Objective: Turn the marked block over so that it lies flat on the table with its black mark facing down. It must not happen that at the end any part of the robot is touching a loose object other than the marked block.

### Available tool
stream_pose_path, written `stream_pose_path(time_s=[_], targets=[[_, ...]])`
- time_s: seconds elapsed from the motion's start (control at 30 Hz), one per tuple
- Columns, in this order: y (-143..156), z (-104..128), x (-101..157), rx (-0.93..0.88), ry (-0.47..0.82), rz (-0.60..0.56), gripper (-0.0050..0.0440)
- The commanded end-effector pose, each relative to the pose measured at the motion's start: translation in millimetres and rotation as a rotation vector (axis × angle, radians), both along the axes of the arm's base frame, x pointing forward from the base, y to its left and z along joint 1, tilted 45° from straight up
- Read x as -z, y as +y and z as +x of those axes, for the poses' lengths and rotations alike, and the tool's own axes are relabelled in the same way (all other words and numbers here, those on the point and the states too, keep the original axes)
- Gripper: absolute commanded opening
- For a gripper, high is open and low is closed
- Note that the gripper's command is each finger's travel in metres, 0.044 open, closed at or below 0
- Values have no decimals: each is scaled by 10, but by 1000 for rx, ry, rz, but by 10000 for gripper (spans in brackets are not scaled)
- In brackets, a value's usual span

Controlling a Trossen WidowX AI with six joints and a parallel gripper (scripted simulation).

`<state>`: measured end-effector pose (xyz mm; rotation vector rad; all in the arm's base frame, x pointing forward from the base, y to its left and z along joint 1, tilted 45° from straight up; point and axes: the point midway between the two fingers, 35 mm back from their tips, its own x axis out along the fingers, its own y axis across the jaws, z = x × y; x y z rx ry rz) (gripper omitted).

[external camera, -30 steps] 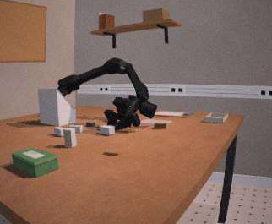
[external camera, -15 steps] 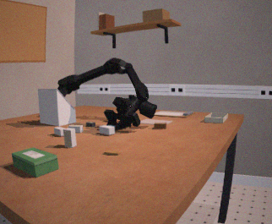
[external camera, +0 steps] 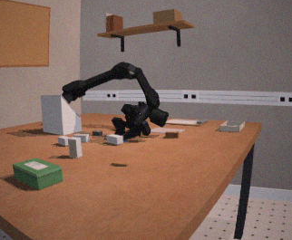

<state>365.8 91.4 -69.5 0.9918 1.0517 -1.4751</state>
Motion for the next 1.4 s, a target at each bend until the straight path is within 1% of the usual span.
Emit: stream_pose_path(time_s=[0.0,0.13,0.17,1.37], targets=[[20,39,-28,5,-15,6,226],[20,39,-28,5,-15,6,228],[20,39,-28,5,-15,6,440],[5,38,-42,5,-17,7,440]])
